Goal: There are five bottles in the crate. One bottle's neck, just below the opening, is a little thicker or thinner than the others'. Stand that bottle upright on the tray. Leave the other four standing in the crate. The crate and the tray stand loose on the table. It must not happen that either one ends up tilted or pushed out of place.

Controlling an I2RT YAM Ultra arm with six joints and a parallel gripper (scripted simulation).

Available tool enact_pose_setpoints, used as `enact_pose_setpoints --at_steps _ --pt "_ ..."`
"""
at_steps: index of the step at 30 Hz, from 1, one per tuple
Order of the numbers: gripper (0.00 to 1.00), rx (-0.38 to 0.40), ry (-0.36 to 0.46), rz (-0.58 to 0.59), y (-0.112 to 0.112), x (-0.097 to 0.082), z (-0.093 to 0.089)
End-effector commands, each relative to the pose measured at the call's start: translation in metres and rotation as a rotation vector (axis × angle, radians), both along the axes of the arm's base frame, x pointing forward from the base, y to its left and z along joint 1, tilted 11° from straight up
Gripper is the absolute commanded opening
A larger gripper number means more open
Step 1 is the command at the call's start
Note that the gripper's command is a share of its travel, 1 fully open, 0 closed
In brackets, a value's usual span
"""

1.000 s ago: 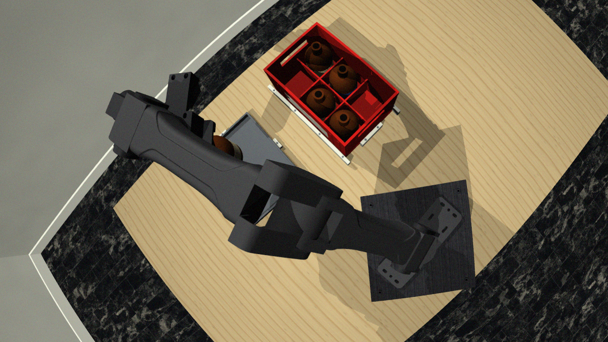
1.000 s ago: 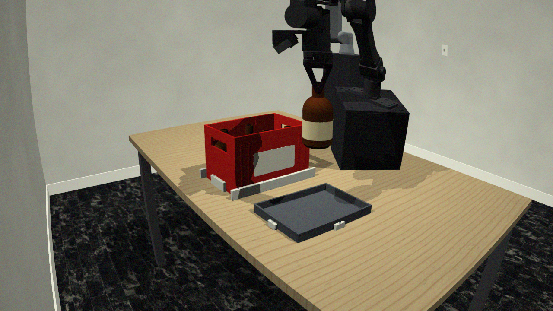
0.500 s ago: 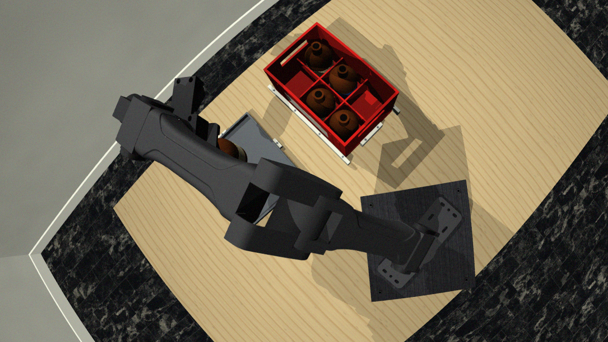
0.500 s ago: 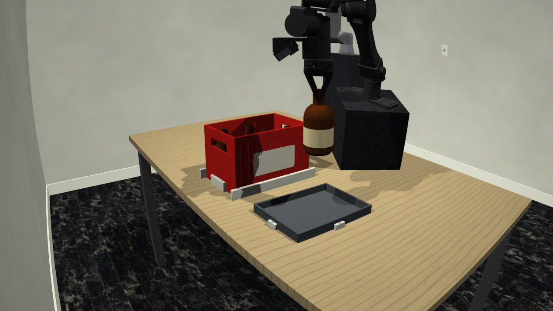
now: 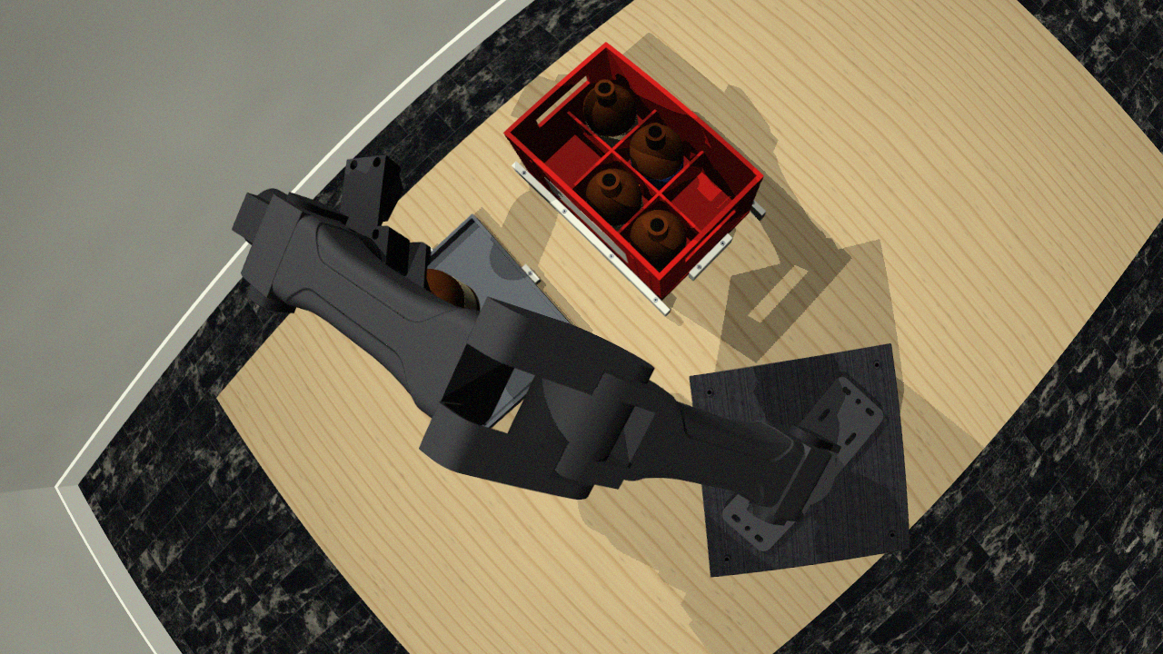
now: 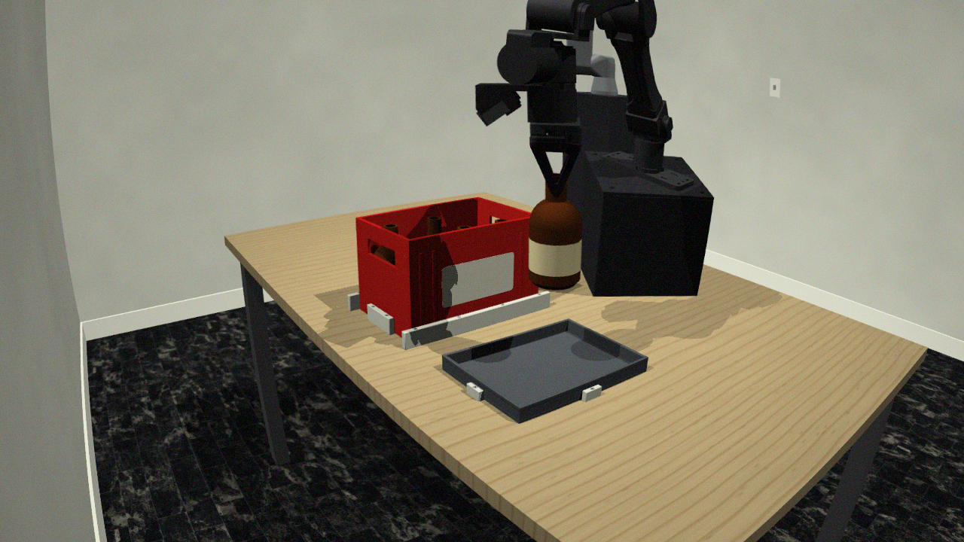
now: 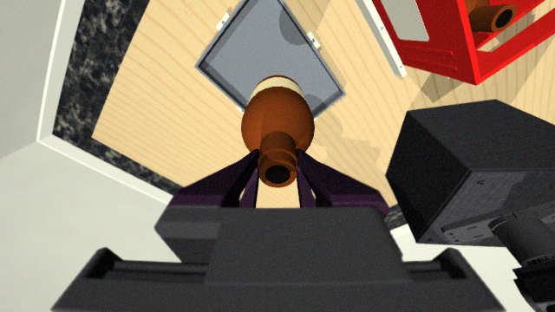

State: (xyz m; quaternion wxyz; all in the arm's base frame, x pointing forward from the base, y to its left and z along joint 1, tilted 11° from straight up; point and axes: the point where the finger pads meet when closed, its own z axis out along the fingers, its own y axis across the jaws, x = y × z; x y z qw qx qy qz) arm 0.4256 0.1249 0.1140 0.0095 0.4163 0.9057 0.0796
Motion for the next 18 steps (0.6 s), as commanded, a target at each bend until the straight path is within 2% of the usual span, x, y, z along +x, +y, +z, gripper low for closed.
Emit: enact_pose_setpoints --at_steps 1,3,6,8,9,12,14,16,18 --pt "0.00 0.003 -0.063 -0.004 0.003 0.007 0.008" --pt "0.00 0.003 -0.063 -0.002 0.005 0.007 0.002" --pt "0.00 -0.003 -0.039 -0.004 0.005 0.009 -0.017" --pt "0.00 -0.003 -0.039 -0.004 0.005 0.009 -0.017" --pt "0.00 0.005 -0.068 -0.012 0.002 0.012 -0.008" --pt "0.00 0.004 -0.063 -0.004 0.007 0.011 -0.019" --pt "0.00 -0.005 -0.029 -0.001 0.009 0.010 -0.041" --pt "0.00 -0.006 -0.027 -0.002 0.009 0.011 -0.049" --pt "0.00 0.001 -0.052 -0.006 0.009 0.014 -0.045"
